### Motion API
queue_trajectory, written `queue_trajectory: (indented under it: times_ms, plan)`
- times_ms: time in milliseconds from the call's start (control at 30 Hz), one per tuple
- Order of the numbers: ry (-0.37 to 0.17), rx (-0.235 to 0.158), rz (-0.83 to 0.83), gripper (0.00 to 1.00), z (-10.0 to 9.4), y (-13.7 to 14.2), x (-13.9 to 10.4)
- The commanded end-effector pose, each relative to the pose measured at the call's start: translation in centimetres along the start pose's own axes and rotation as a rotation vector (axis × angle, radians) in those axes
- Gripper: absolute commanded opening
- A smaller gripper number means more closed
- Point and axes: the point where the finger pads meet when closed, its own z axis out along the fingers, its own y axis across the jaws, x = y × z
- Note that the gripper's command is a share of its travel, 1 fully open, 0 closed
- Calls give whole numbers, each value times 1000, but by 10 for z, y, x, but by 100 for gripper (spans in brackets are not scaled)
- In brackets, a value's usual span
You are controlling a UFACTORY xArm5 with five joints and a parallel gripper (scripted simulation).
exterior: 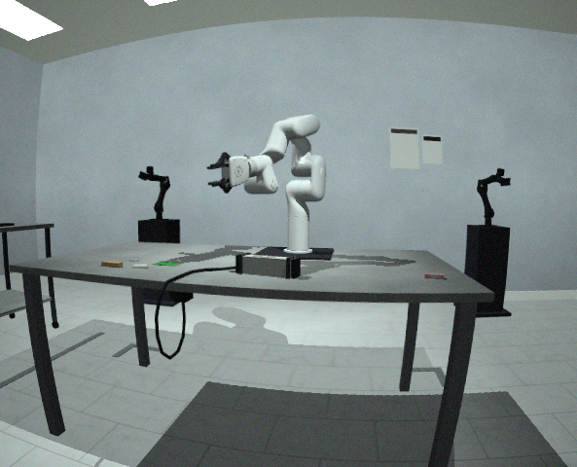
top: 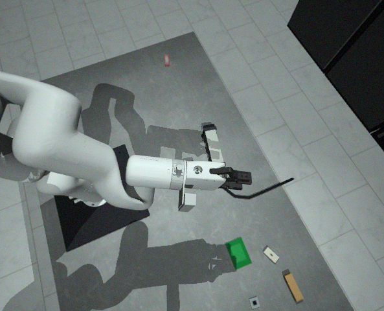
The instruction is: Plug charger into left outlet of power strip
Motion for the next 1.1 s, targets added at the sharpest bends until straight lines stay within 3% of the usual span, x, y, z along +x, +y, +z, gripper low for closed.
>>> queue_trajectory:
  times_ms: [0,67,333,367,500,533,567,633,833,867,1067]
  plan:
    - [-27,-108,130,53,12,19,-14]
    - [-27,-108,130,53,12,19,-14]
    - [-32,-363,411,53,25,68,-49]
    - [-32,-363,411,53,25,68,-49]
    - [1,-505,554,53,24,95,-67]
    - [1,-505,554,53,24,95,-67]
    - [13,-540,589,53,23,102,-72]
    - [13,-540,589,53,23,102,-72]
    - [123,-748,782,53,10,141,-96]
    - [123,-748,782,53,10,141,-96]
    - [280,-926,936,53,-12,173,-116]
